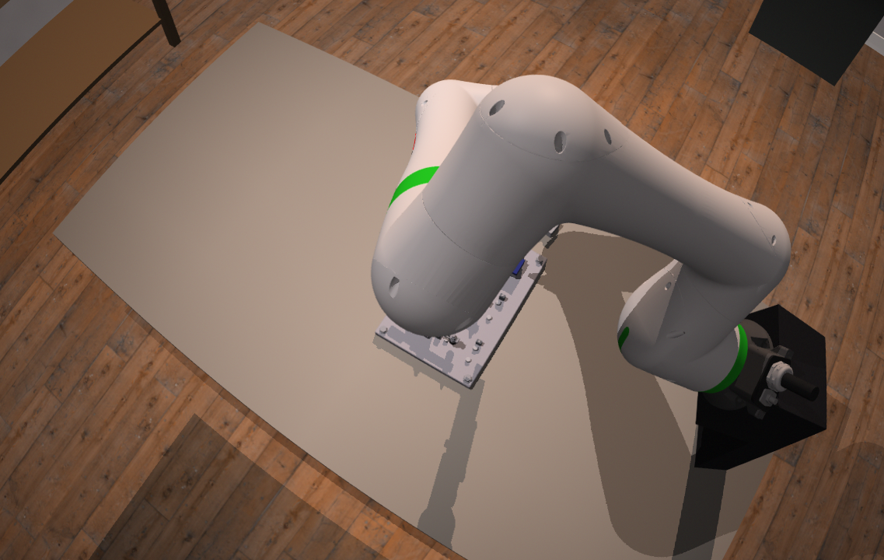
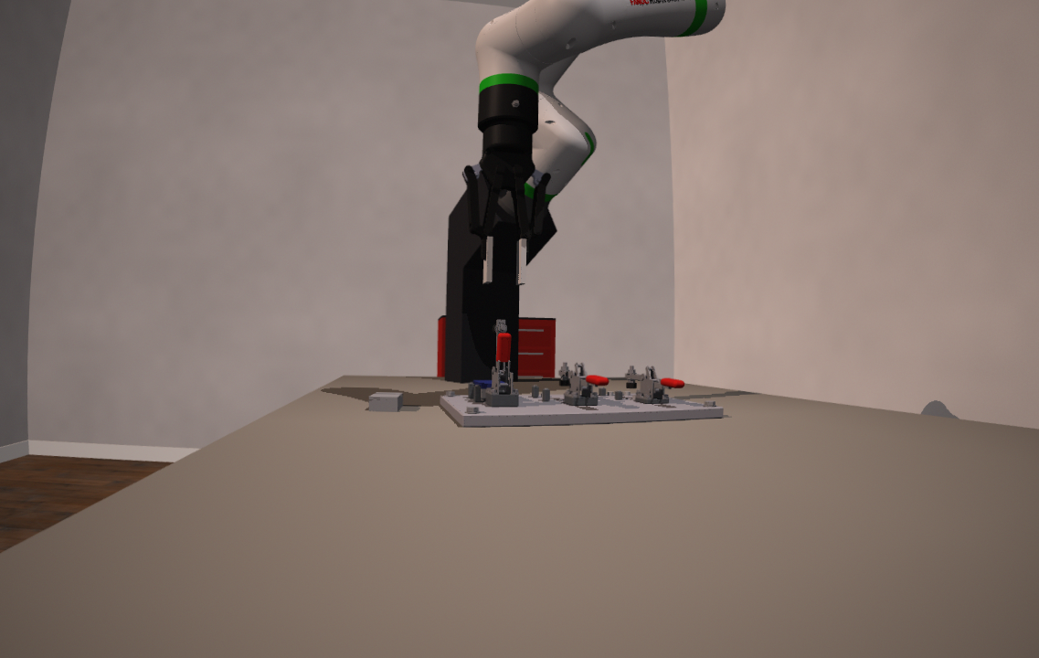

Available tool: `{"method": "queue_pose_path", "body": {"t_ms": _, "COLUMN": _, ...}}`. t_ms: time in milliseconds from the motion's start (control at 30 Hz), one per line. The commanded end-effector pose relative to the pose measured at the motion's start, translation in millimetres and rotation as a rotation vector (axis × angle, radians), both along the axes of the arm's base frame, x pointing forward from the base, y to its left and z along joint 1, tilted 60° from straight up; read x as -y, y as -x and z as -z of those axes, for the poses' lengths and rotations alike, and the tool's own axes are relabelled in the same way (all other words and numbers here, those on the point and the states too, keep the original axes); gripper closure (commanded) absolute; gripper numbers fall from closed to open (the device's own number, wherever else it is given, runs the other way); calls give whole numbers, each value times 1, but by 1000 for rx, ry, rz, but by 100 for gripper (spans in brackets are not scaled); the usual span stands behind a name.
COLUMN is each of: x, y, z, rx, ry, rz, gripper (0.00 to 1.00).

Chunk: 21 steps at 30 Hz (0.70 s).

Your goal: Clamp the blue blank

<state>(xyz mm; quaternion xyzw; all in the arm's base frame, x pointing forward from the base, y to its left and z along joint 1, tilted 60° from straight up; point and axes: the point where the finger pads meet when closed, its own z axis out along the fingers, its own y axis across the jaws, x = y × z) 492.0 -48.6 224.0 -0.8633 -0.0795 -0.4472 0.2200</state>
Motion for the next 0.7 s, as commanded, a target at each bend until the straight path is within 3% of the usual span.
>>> {"method": "queue_pose_path", "body": {"t_ms": 0, "x": 12, "y": -5, "z": 4, "rx": 1, "ry": -1, "rz": -2, "gripper": 72}}
{"method": "queue_pose_path", "body": {"t_ms": 667, "x": 15, "y": -6, "z": 5, "rx": 1, "ry": -1, "rz": -2, "gripper": 72}}
